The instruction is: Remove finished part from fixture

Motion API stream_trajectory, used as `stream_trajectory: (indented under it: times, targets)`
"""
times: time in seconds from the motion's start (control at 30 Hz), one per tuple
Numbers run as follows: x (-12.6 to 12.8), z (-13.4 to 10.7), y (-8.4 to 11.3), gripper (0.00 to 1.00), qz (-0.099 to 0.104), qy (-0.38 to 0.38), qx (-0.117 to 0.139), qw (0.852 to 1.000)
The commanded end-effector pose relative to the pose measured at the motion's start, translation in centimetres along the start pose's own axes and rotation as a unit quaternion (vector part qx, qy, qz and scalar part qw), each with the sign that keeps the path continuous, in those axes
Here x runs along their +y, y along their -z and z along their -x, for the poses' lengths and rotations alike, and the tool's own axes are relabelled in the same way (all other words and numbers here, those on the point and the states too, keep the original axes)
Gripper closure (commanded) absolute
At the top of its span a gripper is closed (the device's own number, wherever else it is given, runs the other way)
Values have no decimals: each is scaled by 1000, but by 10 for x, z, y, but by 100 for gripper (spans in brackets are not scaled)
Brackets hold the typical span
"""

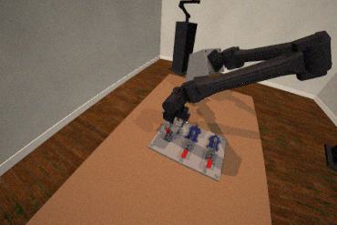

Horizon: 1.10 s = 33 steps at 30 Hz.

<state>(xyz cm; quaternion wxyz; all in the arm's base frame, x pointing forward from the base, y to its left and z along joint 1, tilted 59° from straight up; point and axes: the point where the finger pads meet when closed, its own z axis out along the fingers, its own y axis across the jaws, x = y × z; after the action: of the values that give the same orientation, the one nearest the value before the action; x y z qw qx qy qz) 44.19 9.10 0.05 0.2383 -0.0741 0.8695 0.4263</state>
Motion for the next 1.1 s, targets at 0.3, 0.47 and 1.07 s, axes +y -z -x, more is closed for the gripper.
stream_trajectory:
  times: [0.3,0.47,1.07]
  targets:
    - [0,10,-2,8,-4,-4,-15,1000]
    - [0,9,-1,8,-4,-5,-14,1000]
    - [-3,8,7,8,-8,-13,-19,1000]
